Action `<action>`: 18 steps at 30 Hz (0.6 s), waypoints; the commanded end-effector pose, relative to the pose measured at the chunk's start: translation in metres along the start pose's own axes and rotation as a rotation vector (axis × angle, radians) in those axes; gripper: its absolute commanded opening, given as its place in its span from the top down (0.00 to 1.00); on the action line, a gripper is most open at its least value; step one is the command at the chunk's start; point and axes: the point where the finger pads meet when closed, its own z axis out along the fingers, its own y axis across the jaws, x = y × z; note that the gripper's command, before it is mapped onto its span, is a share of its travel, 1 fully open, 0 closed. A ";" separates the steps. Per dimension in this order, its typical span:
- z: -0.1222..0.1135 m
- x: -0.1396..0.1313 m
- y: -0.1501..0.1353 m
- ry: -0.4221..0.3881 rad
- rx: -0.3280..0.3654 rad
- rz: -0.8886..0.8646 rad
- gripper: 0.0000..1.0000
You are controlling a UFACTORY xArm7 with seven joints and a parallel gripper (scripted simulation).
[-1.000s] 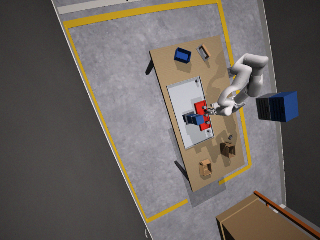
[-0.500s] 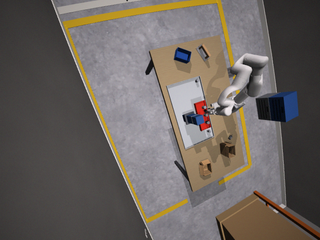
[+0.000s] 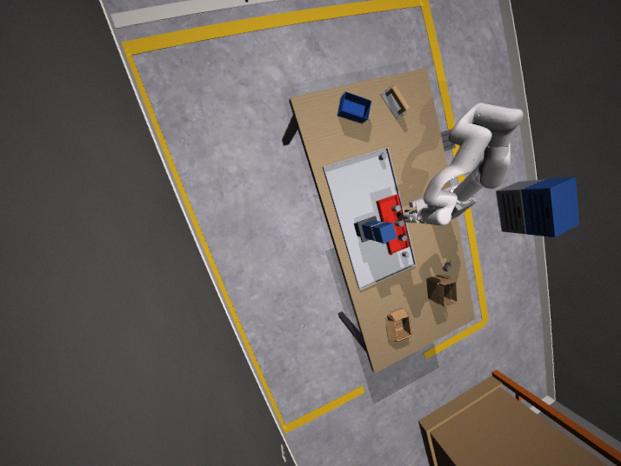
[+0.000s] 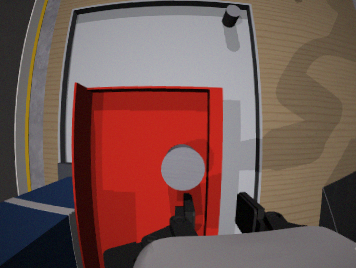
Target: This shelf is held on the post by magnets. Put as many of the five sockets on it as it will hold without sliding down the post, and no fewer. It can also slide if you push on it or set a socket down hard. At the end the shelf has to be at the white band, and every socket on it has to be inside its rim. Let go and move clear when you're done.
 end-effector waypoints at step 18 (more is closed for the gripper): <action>-0.052 -0.001 -0.001 -0.001 0.005 -0.001 0.53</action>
